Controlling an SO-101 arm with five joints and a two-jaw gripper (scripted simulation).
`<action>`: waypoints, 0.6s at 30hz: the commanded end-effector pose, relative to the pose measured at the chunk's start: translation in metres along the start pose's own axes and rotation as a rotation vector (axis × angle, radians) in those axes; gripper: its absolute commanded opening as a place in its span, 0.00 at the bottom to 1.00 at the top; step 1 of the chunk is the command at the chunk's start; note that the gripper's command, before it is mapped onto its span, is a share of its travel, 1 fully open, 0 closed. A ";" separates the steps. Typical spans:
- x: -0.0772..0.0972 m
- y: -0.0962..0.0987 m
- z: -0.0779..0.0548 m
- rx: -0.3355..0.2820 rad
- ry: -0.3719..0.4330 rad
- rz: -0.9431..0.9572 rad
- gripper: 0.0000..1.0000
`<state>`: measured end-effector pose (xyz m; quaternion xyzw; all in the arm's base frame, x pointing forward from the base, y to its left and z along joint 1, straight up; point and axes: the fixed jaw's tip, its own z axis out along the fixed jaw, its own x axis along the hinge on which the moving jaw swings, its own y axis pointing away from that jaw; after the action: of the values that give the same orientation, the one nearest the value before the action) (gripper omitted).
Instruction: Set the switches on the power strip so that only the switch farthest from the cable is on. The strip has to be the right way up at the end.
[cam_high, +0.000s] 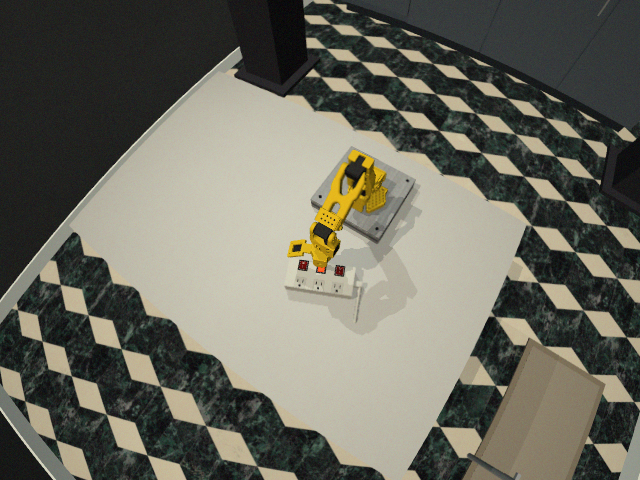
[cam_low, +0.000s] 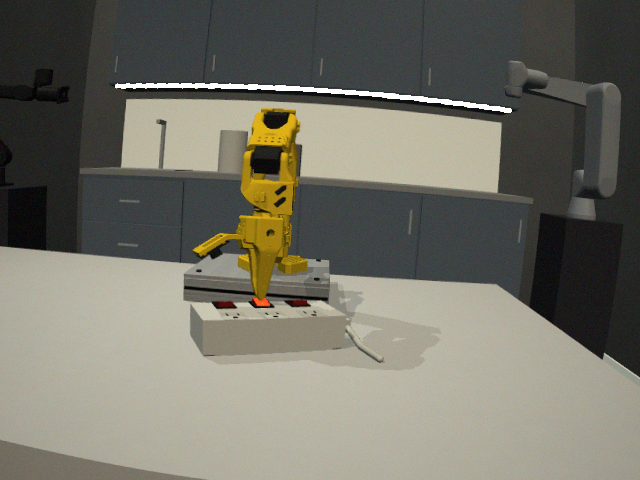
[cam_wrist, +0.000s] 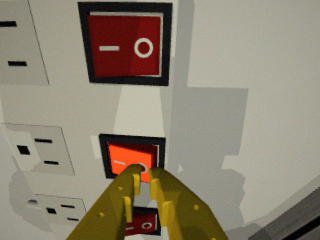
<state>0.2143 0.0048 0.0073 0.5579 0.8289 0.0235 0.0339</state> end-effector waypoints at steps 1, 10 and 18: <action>0.006 -0.015 0.017 0.080 0.031 0.005 0.00; 0.007 -0.017 0.020 0.080 0.031 0.007 0.00; 0.007 -0.018 0.021 0.080 0.031 0.007 0.00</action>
<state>0.2148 0.0048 0.0067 0.5576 0.8285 0.0295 0.0424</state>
